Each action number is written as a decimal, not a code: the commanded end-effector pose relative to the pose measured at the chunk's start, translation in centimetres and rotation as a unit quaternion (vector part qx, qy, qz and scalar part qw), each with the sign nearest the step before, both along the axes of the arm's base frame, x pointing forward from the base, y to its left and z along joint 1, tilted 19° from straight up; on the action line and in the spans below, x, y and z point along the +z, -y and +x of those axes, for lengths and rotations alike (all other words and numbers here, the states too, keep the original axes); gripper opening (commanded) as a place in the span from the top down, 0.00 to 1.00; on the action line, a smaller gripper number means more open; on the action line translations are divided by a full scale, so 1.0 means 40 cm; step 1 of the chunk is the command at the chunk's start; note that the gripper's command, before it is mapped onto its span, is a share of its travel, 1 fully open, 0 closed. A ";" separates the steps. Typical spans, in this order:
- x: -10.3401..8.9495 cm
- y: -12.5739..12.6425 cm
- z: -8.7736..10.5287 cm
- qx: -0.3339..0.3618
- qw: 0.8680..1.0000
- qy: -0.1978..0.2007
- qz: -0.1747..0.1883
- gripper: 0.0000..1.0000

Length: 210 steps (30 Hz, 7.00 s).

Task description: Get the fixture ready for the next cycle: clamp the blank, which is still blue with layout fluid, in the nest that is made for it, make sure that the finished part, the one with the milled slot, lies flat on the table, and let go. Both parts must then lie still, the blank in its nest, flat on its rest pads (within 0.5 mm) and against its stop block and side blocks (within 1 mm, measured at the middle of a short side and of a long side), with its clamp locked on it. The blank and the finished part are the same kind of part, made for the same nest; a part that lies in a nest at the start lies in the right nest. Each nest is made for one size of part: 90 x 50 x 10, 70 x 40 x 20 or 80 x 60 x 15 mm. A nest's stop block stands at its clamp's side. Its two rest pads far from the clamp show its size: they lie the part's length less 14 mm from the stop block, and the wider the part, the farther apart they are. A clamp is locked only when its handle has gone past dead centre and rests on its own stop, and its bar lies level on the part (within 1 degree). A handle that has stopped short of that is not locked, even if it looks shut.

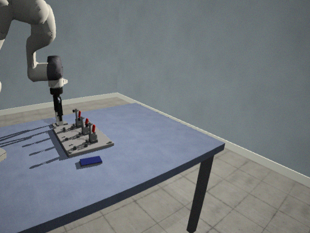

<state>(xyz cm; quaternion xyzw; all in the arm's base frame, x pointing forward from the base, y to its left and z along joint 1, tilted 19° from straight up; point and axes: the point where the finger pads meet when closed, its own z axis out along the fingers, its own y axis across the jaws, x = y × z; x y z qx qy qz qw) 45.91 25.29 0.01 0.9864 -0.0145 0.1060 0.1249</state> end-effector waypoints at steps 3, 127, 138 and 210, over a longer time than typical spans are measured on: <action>0.000 0.000 0.002 0.000 1.000 0.001 0.001 0.53; 0.424 -0.110 -0.091 0.000 1.000 0.001 0.001 0.42; 0.445 -0.026 -0.093 0.000 1.000 0.001 0.001 0.42; 0.728 1.076 -0.118 -0.015 1.000 0.005 0.004 0.42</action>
